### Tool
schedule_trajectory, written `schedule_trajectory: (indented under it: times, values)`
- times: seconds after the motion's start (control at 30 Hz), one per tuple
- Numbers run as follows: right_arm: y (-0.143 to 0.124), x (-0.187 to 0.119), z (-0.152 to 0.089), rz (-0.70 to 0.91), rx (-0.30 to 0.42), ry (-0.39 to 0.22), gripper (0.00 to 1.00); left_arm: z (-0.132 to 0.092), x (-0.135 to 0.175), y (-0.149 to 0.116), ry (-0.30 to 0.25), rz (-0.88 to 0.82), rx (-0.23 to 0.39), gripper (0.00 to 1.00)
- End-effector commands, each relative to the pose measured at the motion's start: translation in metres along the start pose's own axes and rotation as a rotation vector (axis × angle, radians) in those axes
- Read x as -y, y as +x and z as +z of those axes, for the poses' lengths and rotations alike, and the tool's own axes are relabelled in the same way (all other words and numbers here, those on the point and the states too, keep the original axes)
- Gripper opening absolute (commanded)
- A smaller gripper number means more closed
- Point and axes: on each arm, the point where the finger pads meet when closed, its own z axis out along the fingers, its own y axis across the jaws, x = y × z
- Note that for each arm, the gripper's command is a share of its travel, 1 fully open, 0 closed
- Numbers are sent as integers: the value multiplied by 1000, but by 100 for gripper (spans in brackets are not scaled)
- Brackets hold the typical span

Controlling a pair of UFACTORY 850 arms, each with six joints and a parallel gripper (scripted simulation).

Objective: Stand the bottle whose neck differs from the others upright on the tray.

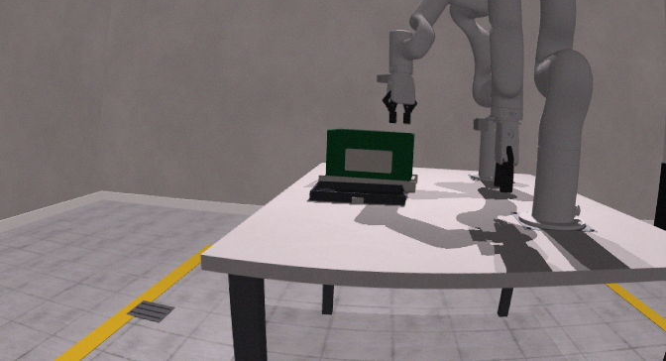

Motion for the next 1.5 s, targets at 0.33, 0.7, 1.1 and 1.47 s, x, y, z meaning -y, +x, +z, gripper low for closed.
schedule_trajectory:
  times: [0.33, 0.7, 1.1, 1.47]
  values:
    - [0, 1, 14, 0, 0, 2, 66, 0, 0, 1, 0, 0, -1, 100]
    - [0, 1, 22, 0, 0, 2, 66, 0, 0, 1, 0, 0, -1, 100]
    - [0, 1, 24, 0, 0, 2, 66, 0, 0, 1, 0, 0, -1, 100]
    - [0, 1, 24, 0, 0, 2, 66, 0, 0, 1, 0, 0, -1, 100]
